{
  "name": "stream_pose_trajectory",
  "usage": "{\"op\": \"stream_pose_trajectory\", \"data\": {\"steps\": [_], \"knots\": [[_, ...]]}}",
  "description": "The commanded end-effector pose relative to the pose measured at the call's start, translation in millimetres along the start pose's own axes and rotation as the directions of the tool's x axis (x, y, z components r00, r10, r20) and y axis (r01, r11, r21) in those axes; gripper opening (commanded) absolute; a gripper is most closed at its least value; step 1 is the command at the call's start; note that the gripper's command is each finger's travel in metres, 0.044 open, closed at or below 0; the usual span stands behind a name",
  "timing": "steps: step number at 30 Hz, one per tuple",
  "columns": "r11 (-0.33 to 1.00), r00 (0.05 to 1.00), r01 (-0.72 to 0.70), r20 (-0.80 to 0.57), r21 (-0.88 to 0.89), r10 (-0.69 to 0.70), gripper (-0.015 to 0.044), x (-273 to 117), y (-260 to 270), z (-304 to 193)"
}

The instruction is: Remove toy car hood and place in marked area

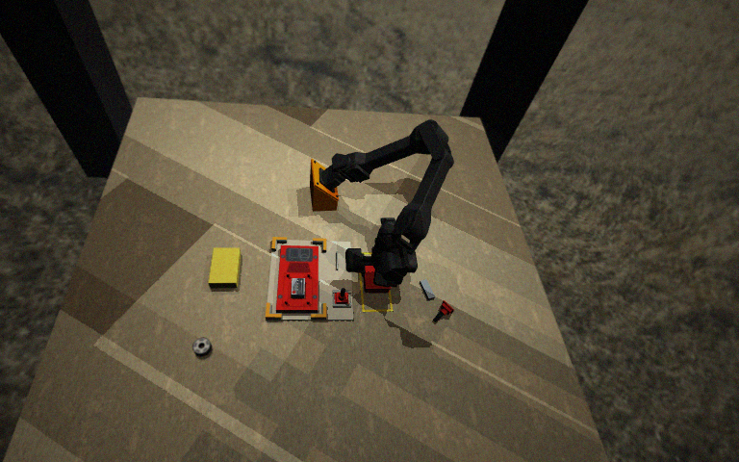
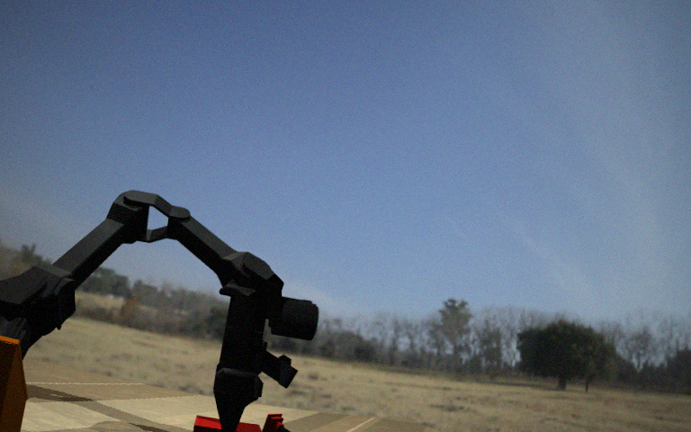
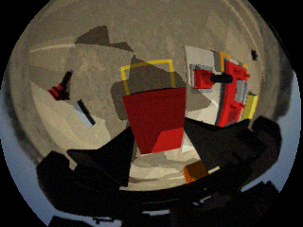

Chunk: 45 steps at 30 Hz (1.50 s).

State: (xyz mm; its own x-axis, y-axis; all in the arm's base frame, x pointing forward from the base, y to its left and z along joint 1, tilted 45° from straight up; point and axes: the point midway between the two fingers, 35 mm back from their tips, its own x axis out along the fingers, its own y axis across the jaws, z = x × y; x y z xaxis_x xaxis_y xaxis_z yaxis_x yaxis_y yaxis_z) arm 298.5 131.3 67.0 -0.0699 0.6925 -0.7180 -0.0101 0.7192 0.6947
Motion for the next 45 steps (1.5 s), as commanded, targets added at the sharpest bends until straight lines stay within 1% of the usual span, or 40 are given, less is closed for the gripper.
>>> {"op": "stream_pose_trajectory", "data": {"steps": [1, 38, 45], "knots": [[1.000, 1.000, -0.003, -0.002, 0.006, 0.003, 0.0000, 2, 0, -1], [1.000, 1.000, -0.004, -0.002, 0.006, 0.004, 0.0000, 20, 0, -1], [1.000, 1.000, -0.001, 0.000, 0.000, 0.001, 0.0184, 18, 0, 0]]}}
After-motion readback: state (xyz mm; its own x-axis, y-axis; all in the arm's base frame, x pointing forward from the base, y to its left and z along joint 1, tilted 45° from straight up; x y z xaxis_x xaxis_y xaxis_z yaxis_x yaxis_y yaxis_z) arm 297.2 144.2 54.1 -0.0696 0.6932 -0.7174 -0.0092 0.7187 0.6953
